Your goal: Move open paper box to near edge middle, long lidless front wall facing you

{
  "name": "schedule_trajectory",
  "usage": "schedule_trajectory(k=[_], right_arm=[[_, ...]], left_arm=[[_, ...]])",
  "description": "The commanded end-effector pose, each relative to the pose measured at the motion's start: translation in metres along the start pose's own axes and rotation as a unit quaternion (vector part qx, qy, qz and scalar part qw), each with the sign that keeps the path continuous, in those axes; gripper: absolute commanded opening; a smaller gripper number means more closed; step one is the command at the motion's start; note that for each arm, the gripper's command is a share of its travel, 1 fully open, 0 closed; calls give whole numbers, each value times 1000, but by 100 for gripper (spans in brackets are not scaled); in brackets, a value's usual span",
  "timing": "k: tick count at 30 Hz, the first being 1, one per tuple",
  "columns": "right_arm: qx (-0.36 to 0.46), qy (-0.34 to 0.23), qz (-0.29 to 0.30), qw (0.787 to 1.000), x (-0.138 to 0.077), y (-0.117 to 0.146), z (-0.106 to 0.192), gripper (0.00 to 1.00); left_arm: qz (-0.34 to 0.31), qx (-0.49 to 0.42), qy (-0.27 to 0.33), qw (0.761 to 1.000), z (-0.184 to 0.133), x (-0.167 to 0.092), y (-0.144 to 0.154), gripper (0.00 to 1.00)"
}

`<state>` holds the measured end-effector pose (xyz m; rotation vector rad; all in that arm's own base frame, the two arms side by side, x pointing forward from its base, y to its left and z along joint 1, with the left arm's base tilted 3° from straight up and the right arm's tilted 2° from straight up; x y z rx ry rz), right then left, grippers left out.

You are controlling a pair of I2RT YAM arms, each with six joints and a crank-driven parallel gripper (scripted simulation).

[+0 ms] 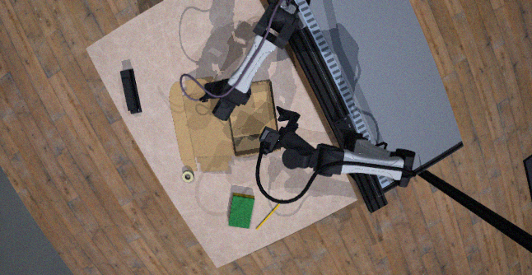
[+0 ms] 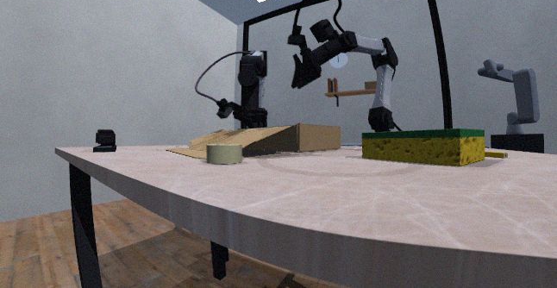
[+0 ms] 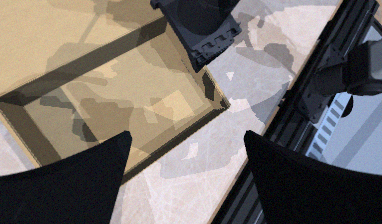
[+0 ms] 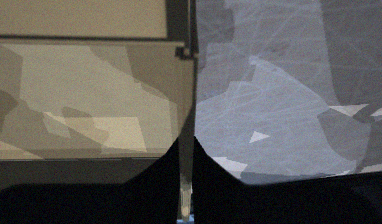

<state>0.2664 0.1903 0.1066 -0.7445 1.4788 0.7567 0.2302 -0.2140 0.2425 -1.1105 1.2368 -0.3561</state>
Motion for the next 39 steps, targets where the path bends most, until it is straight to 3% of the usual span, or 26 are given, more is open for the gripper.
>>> schedule_trajectory(k=[1, 39], right_arm=[[-18, -18, -17, 1000, -6, -6, -4, 0], [-158, -10, -21, 987, -4, -21, -22, 0]], left_arm=[[4, -1, 3, 1000, -1, 2, 3, 100], [8, -2, 4, 1000, 0, 5, 4, 100]])
Point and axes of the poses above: on each arm, the point where the finger pads meet when closed, its own x axis out along the fingers, its own z axis across the jaws, y = z × x, the point moved 7 cm from there along -x, back along the fingers, and after that the axes turned 15 degrees about x, right-handed, at the moved point
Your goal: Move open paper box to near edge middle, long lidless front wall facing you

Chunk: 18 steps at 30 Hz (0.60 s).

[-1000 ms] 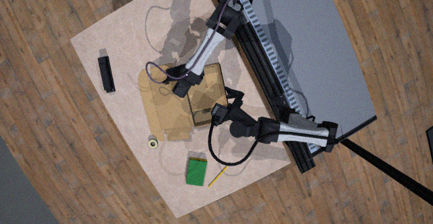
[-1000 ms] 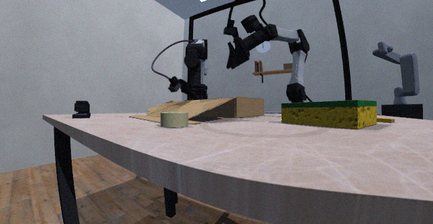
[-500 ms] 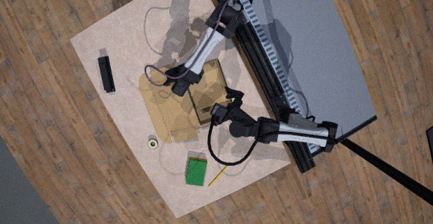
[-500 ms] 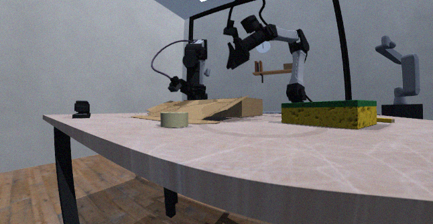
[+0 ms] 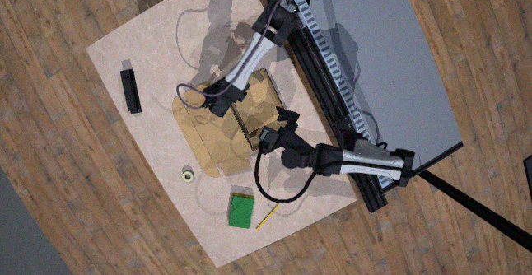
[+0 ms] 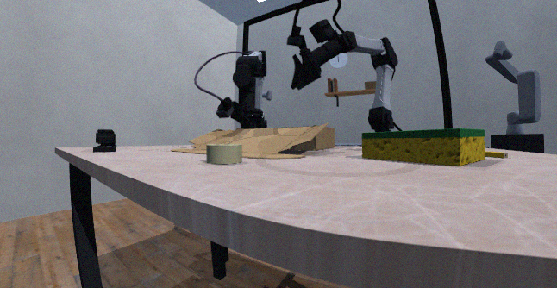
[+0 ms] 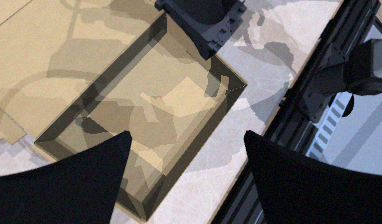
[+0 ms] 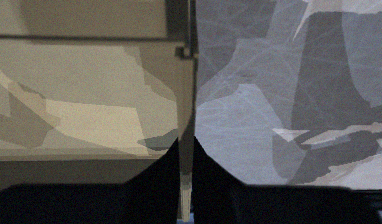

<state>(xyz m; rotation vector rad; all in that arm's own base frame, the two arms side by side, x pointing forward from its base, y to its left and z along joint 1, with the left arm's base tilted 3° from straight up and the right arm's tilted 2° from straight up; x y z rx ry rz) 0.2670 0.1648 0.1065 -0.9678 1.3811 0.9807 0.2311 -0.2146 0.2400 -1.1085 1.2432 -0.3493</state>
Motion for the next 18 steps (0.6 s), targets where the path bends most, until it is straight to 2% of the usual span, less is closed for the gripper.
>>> schedule_trajectory(k=[1, 16, 18], right_arm=[[-19, -4, -17, 1000, -3, -7, 0, 0], [-22, -2, -15, 1000, 1, -9, 5, 0], [-17, -8, -14, 1000, -3, -7, 3, 24]], left_arm=[[4, -1, 3, 1000, -1, 3, 3, 100], [6, -2, 3, 1000, -1, 4, 4, 100], [6, -2, 3, 1000, -1, 4, 4, 100]])
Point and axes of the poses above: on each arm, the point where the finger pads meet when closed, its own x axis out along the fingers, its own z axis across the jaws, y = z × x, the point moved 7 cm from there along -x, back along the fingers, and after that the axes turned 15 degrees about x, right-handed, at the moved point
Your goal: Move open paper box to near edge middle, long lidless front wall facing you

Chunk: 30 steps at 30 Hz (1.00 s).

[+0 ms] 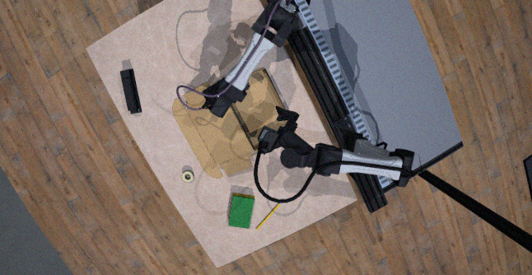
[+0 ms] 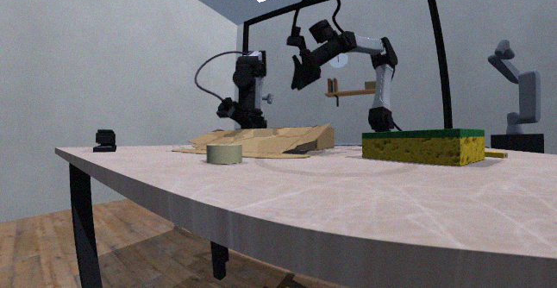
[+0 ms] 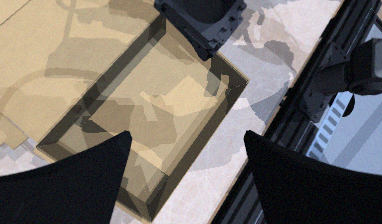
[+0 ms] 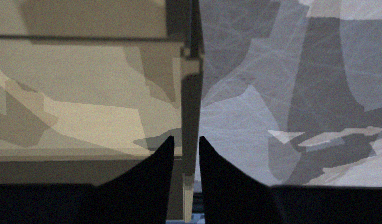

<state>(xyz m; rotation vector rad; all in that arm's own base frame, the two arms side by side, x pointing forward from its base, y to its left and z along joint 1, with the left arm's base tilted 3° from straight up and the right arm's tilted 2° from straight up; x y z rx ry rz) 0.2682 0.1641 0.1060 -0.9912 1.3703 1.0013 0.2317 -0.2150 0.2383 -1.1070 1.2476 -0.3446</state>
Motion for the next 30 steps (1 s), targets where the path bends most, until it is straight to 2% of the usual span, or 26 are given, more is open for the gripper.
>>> schedule_trajectory(k=[1, 3, 6, 7, 10, 12, 13, 17, 20, 23, 30], right_arm=[[-5, -17, -25, 1000, -11, -8, 5, 37], [-4, -24, -36, 999, -32, -9, 1, 61], [-3, -27, -38, 999, -43, -7, 2, 98], [-2, -28, -39, 999, -48, -5, 3, 100], [-2, -29, -39, 999, -66, -3, 4, 100], [-2, -29, -39, 999, -66, -3, 4, 100], [-2, -28, -38, 999, -74, -3, 3, 100], [-1, -3, -12, 1000, -91, -5, 5, 100], [-12, -17, -28, 999, -111, -2, 3, 100], [-23, -47, -61, 997, -117, -2, 5, 100], [-49, -91, -108, 989, -114, 4, 6, 100]], left_arm=[[4, -1, 3, 1000, -1, 3, 3, 100], [4, -1, 3, 1000, -1, 3, 3, 100], [4, -1, 3, 1000, -1, 3, 3, 100], [4, -1, 3, 1000, -1, 3, 3, 100], [4, -1, 3, 1000, -1, 3, 3, 100], [4, -1, 3, 1000, -1, 3, 3, 100], [6, -2, 3, 1000, -1, 4, 4, 100], [6, -2, 3, 1000, -1, 4, 4, 100], [6, -2, 3, 1000, -1, 4, 4, 100], [6, -2, 3, 1000, -1, 4, 4, 100], [8, -3, 4, 1000, 0, 5, 4, 100]])
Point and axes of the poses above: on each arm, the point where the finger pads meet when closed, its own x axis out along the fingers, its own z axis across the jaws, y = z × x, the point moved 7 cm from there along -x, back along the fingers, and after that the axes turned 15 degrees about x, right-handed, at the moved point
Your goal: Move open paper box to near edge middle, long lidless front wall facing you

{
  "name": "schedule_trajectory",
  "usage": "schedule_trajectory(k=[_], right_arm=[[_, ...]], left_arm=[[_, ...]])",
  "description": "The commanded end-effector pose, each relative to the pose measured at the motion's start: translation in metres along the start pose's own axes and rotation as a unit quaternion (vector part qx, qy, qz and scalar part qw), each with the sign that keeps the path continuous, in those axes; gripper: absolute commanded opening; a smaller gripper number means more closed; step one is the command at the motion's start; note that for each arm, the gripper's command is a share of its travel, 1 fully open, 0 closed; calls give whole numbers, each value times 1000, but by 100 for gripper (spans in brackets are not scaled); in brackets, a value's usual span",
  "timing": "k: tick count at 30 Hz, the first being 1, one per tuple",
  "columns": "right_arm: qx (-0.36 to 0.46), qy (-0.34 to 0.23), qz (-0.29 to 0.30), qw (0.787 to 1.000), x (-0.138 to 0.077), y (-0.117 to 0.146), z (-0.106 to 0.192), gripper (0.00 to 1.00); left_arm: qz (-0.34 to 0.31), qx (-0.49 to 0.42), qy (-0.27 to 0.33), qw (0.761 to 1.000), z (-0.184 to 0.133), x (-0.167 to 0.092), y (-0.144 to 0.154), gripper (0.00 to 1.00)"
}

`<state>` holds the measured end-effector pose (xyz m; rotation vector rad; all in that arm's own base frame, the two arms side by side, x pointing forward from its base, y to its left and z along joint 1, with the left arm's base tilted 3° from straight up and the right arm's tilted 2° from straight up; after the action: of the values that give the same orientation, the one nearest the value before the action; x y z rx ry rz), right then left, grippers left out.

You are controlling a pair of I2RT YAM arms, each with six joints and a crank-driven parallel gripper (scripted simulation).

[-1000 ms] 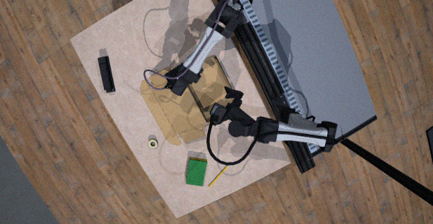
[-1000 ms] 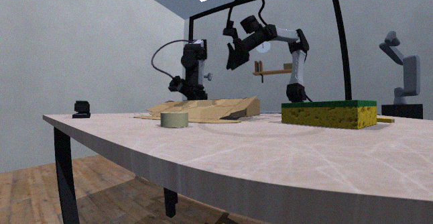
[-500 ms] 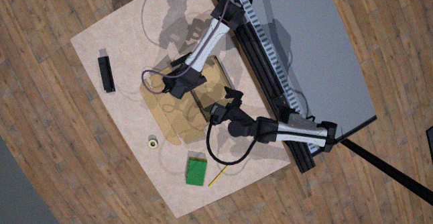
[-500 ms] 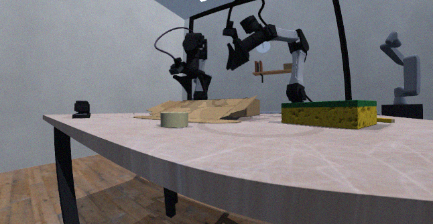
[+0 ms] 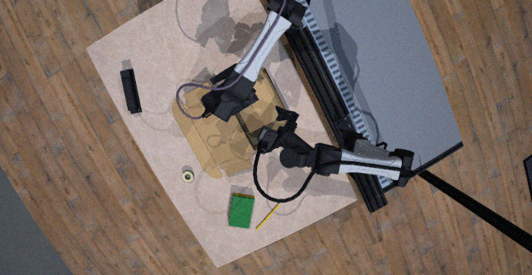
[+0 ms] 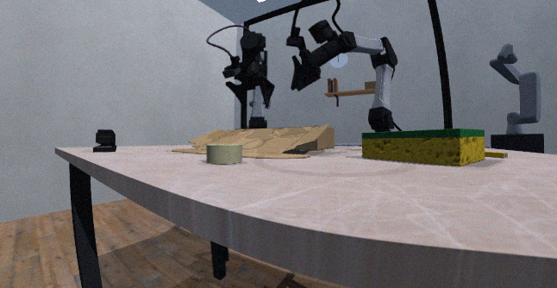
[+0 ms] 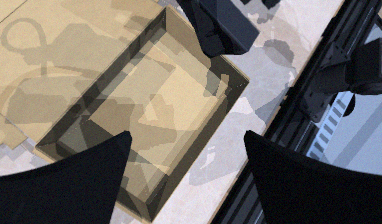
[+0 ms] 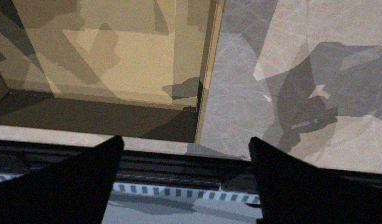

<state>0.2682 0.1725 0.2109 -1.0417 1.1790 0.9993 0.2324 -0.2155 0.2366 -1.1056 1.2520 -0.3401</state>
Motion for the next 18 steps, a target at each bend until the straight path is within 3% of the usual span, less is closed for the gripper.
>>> schedule_trajectory(k=[1, 6, 14, 16, 18], right_arm=[[-25, -49, -62, 997, -10, 1, 2, 100], [-69, -114, -135, 982, -13, 17, 0, 100], [-152, -226, -256, 928, -14, 63, -17, 100], [-152, -226, -256, 928, -14, 63, -17, 100], [-175, -258, -294, 904, -14, 73, -21, 100]], left_arm=[[6, -1, 3, 1000, -1, 4, 3, 100], [6, -1, 3, 1000, -1, 4, 3, 100], [6, -1, 3, 1000, -1, 4, 3, 100], [6, -1, 3, 1000, -1, 4, 3, 100], [8, -2, 4, 1000, 0, 5, 4, 100]])
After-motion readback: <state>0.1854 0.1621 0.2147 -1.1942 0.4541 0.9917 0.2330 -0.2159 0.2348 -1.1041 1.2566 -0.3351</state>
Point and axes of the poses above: on each arm, the point where the finger pads meet when closed, its own x axis out along the fingers, its own z axis across the jaws, y = z × x, the point moved 7 cm from there along -x, back along the fingers, and after that the axes turned 15 degrees about x, right-handed, at the moved point
